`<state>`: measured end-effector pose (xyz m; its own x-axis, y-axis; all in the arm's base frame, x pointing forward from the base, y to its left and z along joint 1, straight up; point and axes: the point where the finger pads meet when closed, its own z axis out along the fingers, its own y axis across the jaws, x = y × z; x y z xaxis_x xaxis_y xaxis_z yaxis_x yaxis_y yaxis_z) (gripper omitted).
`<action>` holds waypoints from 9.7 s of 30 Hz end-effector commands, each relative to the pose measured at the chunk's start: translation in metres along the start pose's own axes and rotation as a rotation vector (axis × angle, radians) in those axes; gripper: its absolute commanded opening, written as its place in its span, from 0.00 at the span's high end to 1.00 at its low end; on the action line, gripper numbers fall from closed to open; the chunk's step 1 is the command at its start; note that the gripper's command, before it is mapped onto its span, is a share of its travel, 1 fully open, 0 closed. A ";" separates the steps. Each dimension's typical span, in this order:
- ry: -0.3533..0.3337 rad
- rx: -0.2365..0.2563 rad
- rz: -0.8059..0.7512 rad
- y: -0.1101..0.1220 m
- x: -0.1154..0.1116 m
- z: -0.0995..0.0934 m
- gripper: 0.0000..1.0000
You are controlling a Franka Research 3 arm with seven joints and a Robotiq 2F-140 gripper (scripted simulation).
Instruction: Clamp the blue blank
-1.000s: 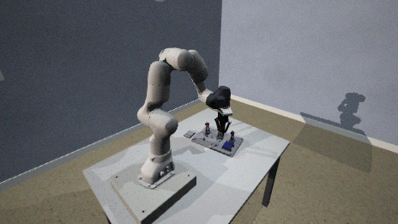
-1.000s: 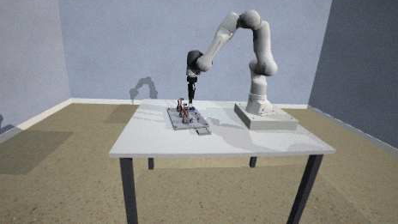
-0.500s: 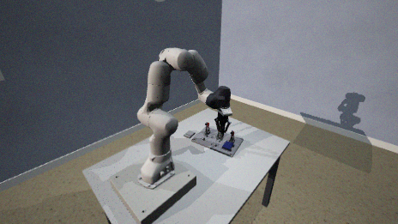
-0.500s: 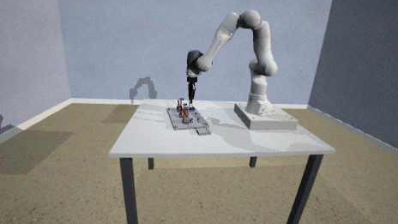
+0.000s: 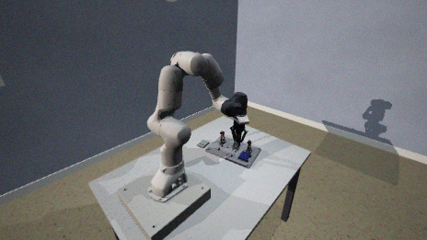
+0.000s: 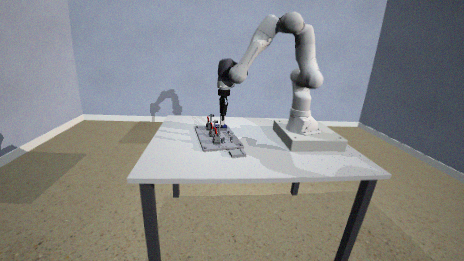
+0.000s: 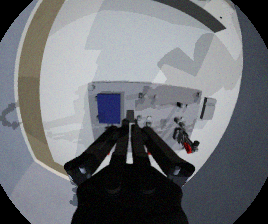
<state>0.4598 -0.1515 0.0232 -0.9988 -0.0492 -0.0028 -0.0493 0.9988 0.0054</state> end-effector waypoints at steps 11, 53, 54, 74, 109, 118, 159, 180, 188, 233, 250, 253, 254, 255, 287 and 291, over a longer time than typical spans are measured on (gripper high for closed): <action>0.002 0.000 0.004 0.001 0.001 0.000 1.00; 0.002 0.000 0.004 -0.055 0.078 0.000 1.00; 0.002 0.000 0.004 -0.055 0.078 0.001 1.00; 0.002 0.000 0.004 -0.055 0.078 0.035 1.00; 0.002 0.000 0.004 -0.057 0.077 0.039 1.00; 0.002 0.000 0.004 -0.057 0.074 0.039 1.00; 0.002 0.000 0.004 -0.057 0.065 0.039 1.00; 0.002 0.000 0.004 -0.057 0.061 0.040 1.00; 0.002 0.000 0.004 -0.057 0.060 0.040 1.00; 0.002 0.000 0.004 -0.057 0.073 0.039 1.00; 0.002 0.000 0.004 -0.057 0.075 0.005 1.00; 0.002 0.000 0.004 -0.057 0.075 0.000 1.00; 0.002 0.000 0.004 -0.057 0.075 0.000 1.00; 0.002 0.000 0.004 -0.057 0.075 -0.001 1.00; 0.002 0.000 0.004 -0.056 0.075 -0.120 0.72; 0.002 0.000 0.004 -0.056 0.075 -0.120 0.72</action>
<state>0.3940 -0.2144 0.1443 -0.9976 -0.0663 -0.0215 -0.0663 0.9978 -0.0028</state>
